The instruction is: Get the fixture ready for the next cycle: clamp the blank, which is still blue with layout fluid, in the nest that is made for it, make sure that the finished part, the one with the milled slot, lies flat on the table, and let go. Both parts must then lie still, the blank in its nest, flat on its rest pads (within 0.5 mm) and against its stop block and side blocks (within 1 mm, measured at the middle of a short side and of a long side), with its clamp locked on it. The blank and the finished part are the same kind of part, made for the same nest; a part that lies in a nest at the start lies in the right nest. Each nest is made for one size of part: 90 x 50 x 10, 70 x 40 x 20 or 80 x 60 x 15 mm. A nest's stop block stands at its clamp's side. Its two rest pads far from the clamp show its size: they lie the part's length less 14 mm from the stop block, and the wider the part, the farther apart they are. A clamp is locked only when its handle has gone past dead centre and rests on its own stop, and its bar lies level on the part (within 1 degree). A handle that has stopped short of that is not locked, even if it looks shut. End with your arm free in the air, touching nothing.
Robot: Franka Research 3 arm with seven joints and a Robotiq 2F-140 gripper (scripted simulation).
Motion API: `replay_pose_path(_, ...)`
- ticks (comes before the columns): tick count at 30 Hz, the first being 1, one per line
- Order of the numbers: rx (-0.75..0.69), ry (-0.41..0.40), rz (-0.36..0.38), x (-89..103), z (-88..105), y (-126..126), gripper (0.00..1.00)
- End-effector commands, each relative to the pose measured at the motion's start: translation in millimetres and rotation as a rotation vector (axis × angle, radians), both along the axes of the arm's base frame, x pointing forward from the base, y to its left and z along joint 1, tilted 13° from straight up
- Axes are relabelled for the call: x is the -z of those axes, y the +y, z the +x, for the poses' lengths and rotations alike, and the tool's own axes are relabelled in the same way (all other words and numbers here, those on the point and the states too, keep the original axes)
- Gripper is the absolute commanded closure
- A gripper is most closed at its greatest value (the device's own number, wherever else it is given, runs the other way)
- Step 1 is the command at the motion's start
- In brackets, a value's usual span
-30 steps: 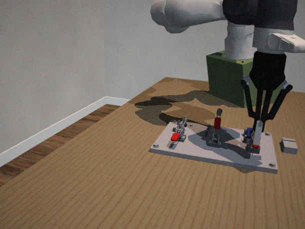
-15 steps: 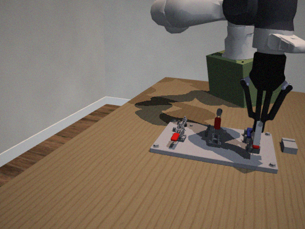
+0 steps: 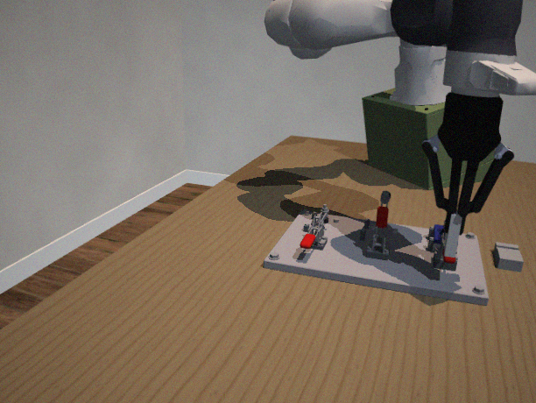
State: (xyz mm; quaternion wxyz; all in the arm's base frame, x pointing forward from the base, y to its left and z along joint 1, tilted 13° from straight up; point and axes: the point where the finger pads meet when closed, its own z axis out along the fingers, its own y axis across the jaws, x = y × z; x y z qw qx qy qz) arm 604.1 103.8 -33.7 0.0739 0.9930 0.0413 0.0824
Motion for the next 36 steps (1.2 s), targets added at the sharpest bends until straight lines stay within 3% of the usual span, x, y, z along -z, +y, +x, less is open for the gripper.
replay_pose_path(1,-0.003,0.003,-0.001,3.3,-0.4,-0.6,1.00)
replay_pose_path(27,-0.003,0.003,-0.001,5.1,-0.1,-0.9,1.00)
replay_pose_path(36,-0.003,0.003,-0.001,-2.4,-1.4,0.2,1.00)
